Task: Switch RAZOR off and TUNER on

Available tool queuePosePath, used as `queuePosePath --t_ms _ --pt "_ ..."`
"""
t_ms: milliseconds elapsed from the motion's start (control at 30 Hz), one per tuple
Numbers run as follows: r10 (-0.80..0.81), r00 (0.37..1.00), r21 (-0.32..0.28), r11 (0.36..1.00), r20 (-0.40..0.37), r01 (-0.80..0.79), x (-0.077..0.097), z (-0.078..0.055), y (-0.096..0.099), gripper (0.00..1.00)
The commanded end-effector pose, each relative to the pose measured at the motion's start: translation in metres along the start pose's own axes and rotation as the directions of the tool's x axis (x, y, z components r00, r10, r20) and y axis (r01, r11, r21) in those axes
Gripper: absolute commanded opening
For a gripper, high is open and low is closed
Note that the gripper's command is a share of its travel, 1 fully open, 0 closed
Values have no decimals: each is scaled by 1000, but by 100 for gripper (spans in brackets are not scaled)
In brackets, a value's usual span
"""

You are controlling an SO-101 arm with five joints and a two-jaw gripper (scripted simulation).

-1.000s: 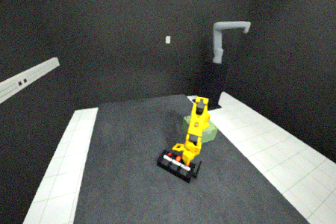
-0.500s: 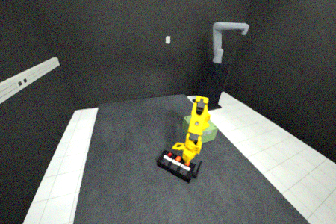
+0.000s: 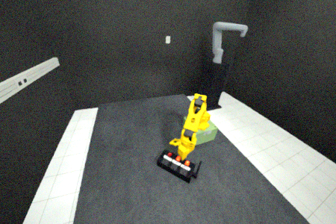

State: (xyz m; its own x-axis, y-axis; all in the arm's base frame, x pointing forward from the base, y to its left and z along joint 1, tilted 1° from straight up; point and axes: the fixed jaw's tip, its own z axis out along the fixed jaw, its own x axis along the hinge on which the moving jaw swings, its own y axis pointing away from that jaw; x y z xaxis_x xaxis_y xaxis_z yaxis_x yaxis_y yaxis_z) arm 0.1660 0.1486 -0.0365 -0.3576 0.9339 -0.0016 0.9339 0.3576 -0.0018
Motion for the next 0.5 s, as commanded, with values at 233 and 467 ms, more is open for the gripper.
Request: queuePosePath --t_ms 233,467 --pt "99 995 -13 995 -6 -99 -25 -2 -3 0" --pt "107 994 -13 994 -6 -107 -27 -2 -3 0"
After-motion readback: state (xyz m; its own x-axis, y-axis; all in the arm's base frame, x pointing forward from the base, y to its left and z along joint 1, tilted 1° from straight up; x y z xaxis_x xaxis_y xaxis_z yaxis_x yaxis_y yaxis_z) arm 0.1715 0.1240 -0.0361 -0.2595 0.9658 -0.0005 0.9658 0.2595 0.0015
